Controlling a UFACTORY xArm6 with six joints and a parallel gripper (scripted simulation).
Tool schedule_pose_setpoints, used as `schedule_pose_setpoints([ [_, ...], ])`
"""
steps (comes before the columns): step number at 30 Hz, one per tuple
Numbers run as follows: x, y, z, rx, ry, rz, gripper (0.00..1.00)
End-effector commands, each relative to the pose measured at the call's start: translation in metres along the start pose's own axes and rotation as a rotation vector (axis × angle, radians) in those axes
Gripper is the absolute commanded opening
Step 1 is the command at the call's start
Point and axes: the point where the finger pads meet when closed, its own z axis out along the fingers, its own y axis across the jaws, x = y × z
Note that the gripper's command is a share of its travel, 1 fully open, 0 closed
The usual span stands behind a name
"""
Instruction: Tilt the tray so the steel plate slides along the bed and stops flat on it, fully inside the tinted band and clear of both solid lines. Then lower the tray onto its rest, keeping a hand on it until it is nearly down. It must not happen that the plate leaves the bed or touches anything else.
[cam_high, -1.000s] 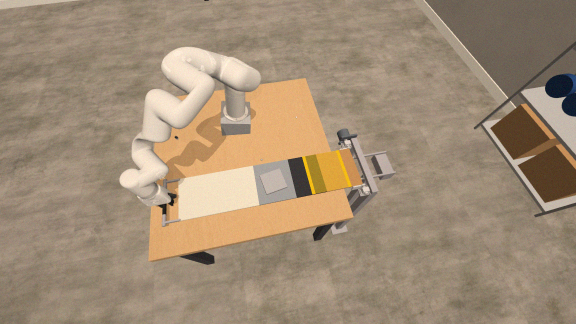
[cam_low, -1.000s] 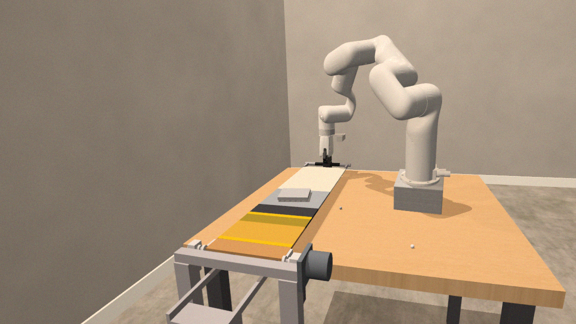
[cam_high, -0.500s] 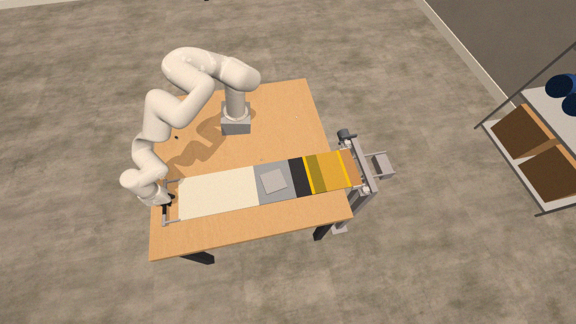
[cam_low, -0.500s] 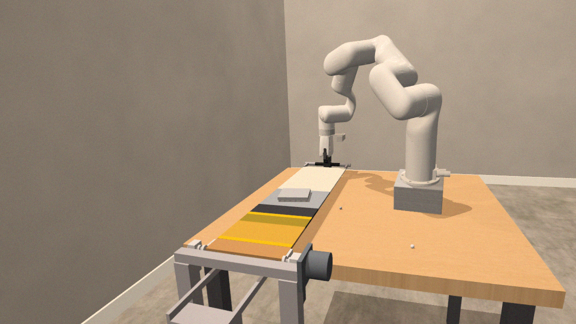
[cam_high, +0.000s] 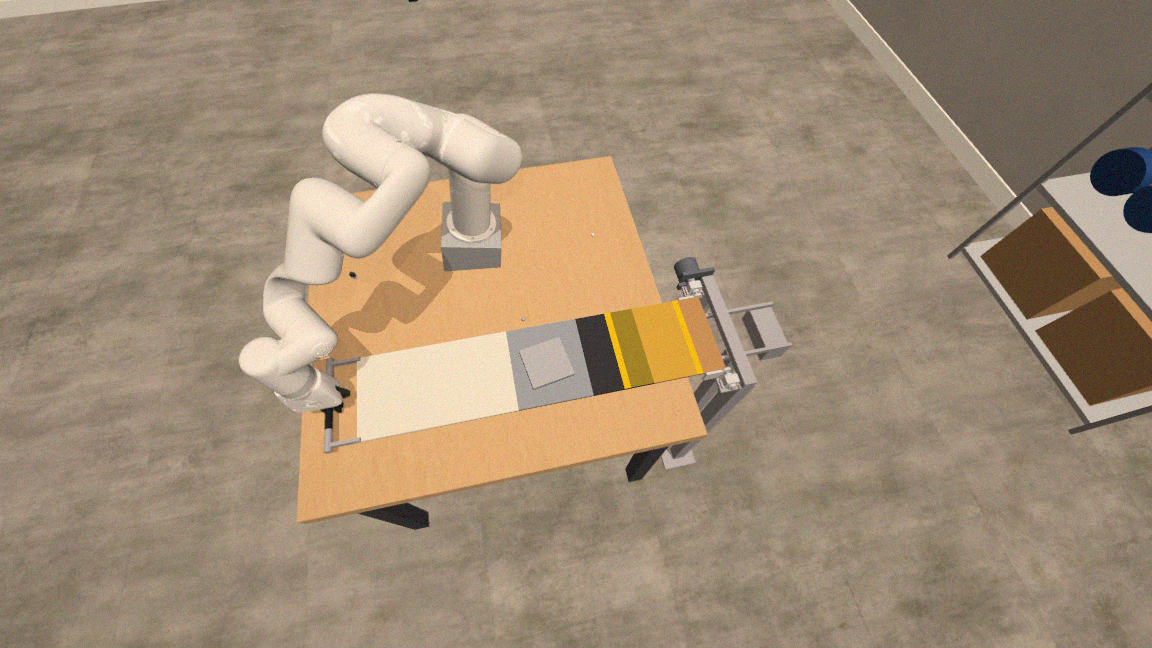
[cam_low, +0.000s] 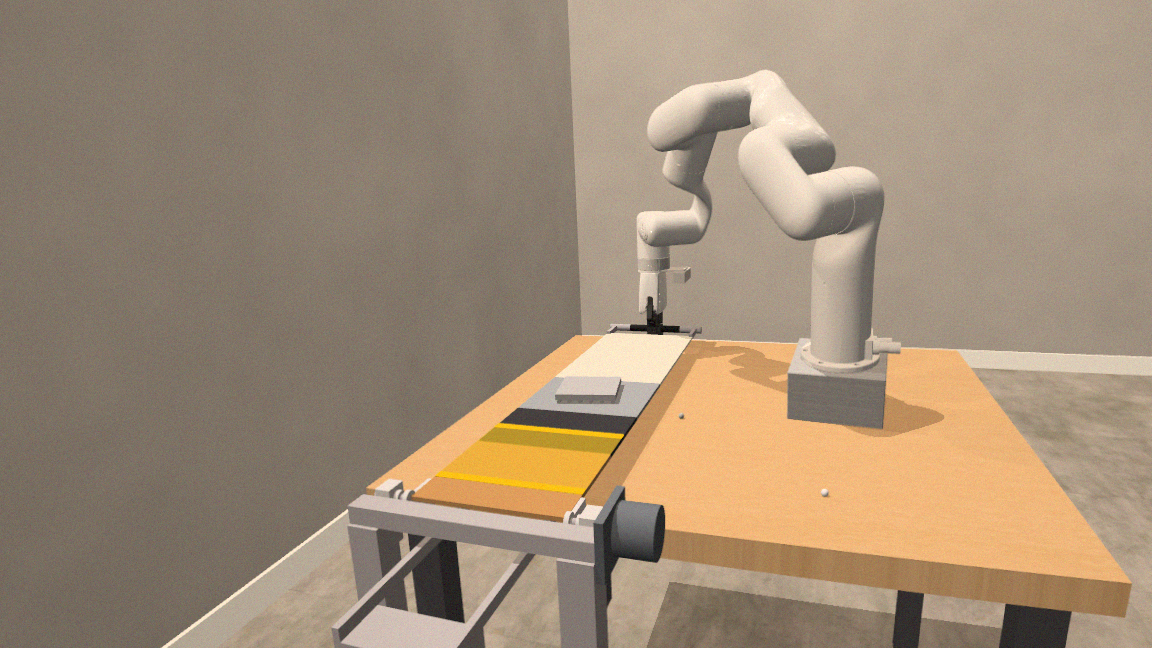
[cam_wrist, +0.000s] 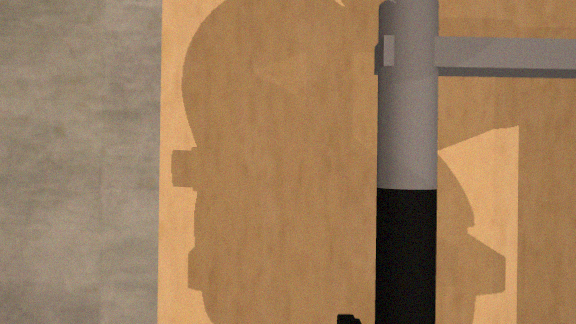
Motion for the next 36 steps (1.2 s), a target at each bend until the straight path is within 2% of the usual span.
schedule_pose_setpoints([
  [1, -0.001, -0.001, -0.002, 0.003, -0.003, 0.0, 0.0],
  [6, -0.001, -0.001, -0.004, 0.003, -0.003, 0.0, 0.0],
  [17, -0.001, 0.001, -0.062, 0.003, -0.003, 0.0, 0.0],
  [19, -0.001, 0.001, -0.062, 0.003, -0.003, 0.0, 0.0],
  [29, -0.001, 0.005, -0.105, 0.003, -0.003, 0.0, 0.0],
  [36, -0.001, 0.004, -0.094, 0.003, -0.003, 0.0, 0.0],
])
